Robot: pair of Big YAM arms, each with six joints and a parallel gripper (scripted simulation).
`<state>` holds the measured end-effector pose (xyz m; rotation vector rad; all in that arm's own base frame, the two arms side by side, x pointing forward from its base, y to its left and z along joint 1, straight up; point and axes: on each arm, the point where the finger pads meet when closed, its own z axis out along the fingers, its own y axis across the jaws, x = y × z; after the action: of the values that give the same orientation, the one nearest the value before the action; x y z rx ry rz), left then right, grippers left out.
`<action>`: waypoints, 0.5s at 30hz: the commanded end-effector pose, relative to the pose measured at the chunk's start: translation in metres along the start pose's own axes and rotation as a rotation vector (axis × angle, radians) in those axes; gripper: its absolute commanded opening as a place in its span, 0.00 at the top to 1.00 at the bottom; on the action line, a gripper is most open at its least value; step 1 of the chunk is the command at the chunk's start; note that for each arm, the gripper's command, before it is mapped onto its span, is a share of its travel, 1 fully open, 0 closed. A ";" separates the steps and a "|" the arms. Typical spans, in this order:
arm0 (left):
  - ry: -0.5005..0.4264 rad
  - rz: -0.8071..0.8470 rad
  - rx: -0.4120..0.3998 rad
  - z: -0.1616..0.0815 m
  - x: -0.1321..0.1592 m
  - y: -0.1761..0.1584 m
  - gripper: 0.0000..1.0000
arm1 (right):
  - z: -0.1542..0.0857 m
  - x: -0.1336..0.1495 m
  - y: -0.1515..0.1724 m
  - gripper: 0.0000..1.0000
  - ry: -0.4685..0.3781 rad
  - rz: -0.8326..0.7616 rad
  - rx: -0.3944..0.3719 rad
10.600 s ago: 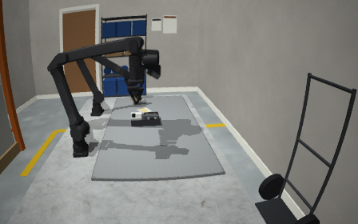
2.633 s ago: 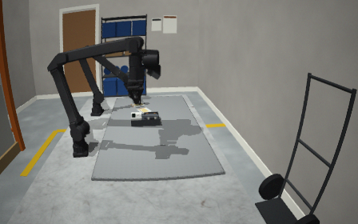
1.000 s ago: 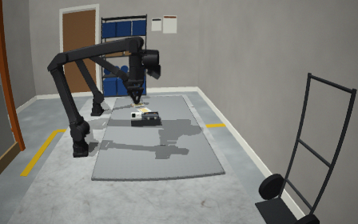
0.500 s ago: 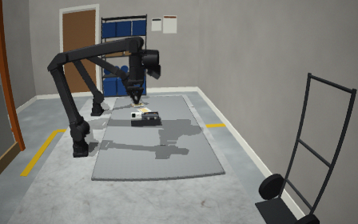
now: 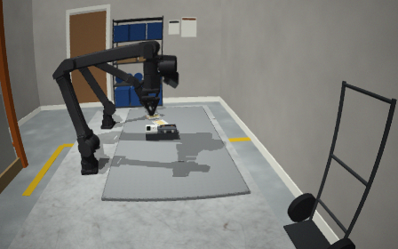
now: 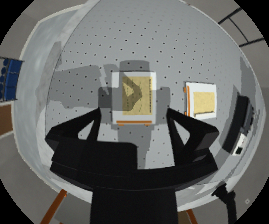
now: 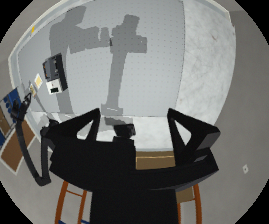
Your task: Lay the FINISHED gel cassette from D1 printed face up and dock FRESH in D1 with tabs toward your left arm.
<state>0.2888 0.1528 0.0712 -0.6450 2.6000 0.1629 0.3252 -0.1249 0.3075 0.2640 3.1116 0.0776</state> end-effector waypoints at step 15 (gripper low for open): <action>-0.054 0.000 0.000 -0.021 -0.027 -0.001 0.02 | -0.018 -0.010 -0.002 0.00 -0.018 -0.007 0.001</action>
<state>0.2858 0.1512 0.0772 -0.6436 2.5944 0.1645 0.3252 -0.1249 0.3075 0.2640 3.1116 0.0776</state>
